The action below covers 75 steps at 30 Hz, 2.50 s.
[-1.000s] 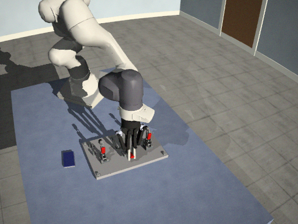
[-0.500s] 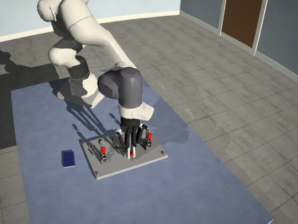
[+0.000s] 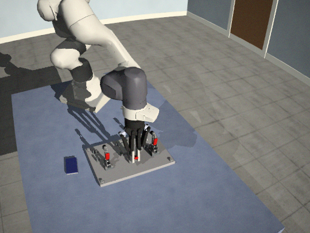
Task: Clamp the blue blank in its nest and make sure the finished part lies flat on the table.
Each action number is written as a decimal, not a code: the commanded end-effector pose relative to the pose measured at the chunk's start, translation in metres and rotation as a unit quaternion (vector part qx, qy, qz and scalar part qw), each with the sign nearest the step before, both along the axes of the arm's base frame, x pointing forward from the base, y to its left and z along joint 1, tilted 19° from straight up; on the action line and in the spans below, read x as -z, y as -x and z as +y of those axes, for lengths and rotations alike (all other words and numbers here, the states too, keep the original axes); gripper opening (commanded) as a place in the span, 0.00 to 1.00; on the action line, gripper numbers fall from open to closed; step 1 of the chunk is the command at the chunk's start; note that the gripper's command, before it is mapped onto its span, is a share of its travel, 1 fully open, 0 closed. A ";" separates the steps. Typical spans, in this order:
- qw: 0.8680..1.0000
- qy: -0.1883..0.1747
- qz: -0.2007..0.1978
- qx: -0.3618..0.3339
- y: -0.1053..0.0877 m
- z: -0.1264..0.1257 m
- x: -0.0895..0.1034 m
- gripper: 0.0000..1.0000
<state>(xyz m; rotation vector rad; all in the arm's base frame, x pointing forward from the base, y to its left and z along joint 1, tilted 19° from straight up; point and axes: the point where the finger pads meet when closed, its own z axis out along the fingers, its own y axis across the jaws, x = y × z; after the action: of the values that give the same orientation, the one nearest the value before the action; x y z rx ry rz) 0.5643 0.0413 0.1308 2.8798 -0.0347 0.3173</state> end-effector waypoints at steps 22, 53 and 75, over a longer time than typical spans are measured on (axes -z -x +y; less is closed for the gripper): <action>1.000 0.002 0.001 0.004 0.020 0.002 -0.005 0.00; 1.000 0.002 0.001 0.004 0.031 0.002 -0.003 0.00; 1.000 0.002 0.001 0.004 0.032 0.002 -0.003 0.00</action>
<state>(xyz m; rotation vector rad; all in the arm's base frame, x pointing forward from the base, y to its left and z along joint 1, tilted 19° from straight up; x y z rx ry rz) 0.5388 0.0442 0.1367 2.8793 -0.0314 0.3328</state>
